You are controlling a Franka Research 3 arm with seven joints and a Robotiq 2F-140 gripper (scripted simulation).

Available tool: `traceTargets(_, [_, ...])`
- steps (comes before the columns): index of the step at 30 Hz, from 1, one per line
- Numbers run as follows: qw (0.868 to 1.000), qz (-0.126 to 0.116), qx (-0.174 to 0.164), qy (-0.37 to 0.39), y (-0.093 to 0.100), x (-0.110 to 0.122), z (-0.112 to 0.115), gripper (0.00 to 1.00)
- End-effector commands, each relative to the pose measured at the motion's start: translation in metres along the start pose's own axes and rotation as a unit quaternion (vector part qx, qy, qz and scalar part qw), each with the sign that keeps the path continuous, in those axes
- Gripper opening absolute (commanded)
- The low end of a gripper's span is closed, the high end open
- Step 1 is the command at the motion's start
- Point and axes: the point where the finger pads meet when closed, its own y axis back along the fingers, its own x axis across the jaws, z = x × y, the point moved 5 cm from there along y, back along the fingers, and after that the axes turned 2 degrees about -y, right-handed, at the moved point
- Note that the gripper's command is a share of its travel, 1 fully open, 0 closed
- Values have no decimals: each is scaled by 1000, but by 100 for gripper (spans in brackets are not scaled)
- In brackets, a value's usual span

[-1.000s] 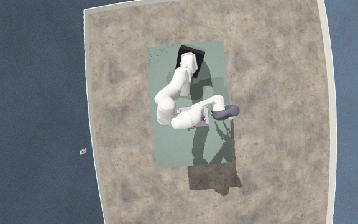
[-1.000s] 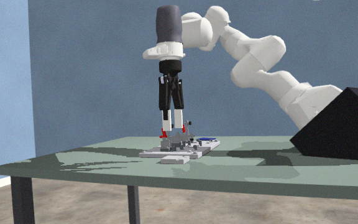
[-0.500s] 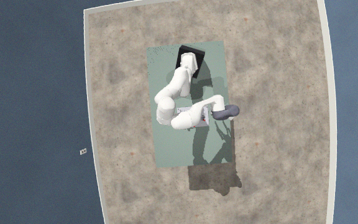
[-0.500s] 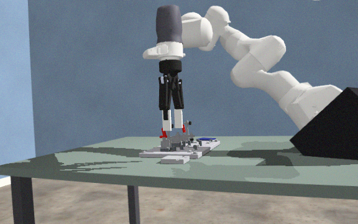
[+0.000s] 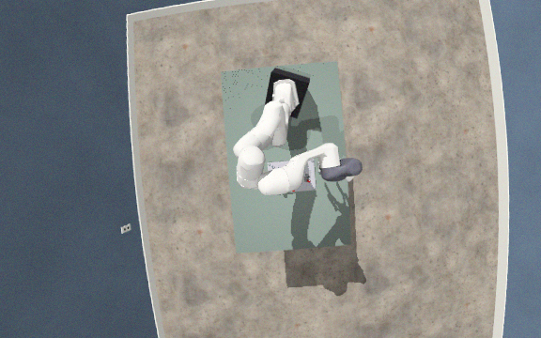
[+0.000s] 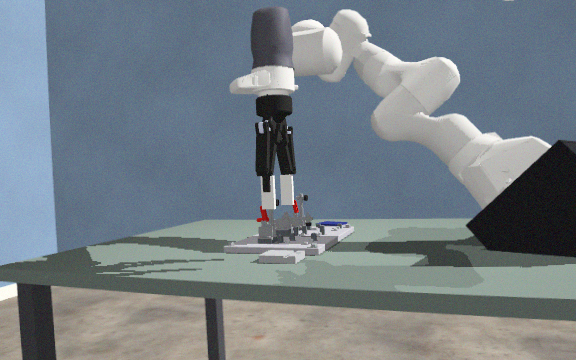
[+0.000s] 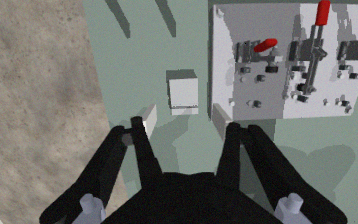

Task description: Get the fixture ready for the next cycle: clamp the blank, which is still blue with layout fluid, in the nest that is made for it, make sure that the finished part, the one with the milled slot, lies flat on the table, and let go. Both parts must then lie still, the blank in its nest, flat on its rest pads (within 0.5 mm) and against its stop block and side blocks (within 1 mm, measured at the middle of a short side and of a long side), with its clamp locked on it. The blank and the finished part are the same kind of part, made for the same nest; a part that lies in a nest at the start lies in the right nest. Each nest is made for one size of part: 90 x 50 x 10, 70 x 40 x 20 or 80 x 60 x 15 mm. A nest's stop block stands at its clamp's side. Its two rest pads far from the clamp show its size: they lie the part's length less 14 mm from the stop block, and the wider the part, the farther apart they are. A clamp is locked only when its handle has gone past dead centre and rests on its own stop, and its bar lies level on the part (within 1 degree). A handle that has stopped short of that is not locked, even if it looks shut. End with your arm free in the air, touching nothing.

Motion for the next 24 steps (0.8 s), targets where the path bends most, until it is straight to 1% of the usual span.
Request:
traceTargets(1, [1000, 0, 0, 2, 3, 0, 0, 58])
traceTargets(5, [1000, 0, 0, 2, 15, 0, 0, 58])
traceTargets(13, [1000, 0, 0, 2, 56, 0, 0, 58])
traceTargets(16, [1000, 0, 0, 2, 69, 0, 0, 58])
traceTargets(18, [1000, 0, 0, 2, 69, 0, 0, 58])
traceTargets(21, [1000, 0, 0, 2, 76, 0, 0, 58])
traceTargets(24, [1000, 0, 0, 2, 78, 0, 0, 58])
